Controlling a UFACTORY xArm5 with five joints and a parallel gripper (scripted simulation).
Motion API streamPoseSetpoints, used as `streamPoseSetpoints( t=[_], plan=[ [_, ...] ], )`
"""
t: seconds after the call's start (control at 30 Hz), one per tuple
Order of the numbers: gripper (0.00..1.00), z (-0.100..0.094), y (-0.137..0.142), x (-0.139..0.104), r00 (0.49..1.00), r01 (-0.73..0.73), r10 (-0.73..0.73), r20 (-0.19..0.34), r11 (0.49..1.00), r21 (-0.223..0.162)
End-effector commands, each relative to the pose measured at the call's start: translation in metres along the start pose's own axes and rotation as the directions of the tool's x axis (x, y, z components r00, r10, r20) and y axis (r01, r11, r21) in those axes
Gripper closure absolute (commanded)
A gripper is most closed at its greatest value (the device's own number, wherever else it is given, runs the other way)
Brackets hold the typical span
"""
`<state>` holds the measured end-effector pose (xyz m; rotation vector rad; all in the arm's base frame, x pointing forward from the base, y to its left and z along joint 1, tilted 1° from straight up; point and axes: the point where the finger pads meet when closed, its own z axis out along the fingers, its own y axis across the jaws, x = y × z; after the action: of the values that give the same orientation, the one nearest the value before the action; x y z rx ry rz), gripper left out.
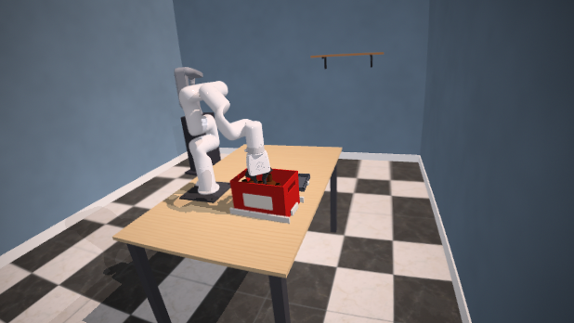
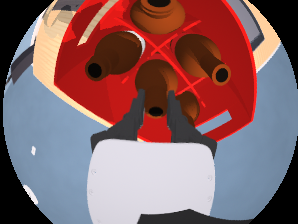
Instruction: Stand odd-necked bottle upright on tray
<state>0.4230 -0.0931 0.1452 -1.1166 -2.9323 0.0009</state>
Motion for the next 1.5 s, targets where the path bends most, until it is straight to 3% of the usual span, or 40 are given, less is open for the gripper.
streamPoseSetpoints(
  t=[0.0,1.2,1.23,1.47],
  plan=[
    [1.0,-0.0013,0.0005,-0.0009,1.0,0.0,0.0,0.003,1.0,-0.002],
    [1.0,-0.0013,0.0005,-0.0009,1.0,0.0,0.0,0.003,1.0,-0.002],
    [0.35,-0.0013,0.0005,-0.0009,1.0,0.0,0.0,0.003,1.0,-0.002],
    [0.35,-0.0013,0.0005,-0.0009,1.0,0.0,0.0,0.003,1.0,-0.002]
  ],
)
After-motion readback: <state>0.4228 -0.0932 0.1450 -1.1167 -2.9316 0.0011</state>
